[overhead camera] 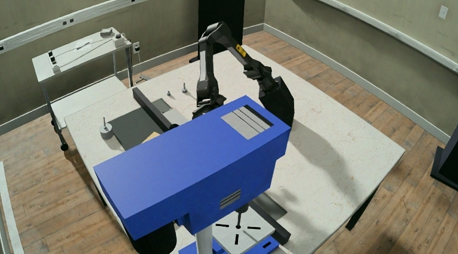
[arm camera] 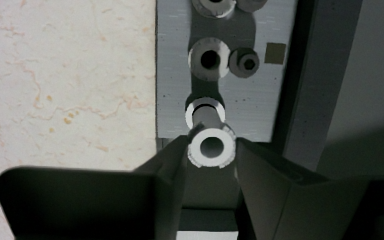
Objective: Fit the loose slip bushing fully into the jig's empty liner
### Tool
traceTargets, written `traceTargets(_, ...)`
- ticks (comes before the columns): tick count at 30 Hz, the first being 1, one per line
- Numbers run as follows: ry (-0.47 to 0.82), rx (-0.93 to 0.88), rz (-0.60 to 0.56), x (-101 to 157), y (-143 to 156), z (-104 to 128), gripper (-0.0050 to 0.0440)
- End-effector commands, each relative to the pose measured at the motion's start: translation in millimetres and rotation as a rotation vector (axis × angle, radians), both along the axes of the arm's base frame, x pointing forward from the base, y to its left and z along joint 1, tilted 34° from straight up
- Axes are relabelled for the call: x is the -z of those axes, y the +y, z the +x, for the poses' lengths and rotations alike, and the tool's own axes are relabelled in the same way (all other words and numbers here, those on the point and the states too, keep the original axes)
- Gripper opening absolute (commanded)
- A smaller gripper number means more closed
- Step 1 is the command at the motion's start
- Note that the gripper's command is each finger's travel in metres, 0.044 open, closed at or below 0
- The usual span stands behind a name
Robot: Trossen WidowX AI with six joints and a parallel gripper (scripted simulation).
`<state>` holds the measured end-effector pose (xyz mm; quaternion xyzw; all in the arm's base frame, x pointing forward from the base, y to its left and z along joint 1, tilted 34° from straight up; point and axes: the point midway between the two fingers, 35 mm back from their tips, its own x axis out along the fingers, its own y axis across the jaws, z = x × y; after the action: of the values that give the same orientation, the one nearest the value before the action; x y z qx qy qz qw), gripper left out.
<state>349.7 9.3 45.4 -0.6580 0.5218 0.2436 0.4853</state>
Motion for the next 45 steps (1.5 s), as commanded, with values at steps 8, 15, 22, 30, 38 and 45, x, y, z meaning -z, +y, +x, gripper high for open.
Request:
traceTargets(8,-0.015,-0.004,0.001,-4.1,-0.6,0.6,-0.0050)
traceTargets(15,-0.023,-0.002,0.005,-6.0,0.4,2.5,-0.0050)
traceTargets(22,-0.023,-0.002,0.005,-6.3,0.7,2.6,-0.0050)
traceTargets(30,-0.023,-0.002,0.005,-6.5,0.9,2.8,-0.0050)
traceTargets(38,-0.023,-0.002,0.005,-6.8,1.1,3.0,-0.0050)
traceTargets(45,-0.023,-0.004,0.004,-7.2,2.6,5.2,-0.0050)
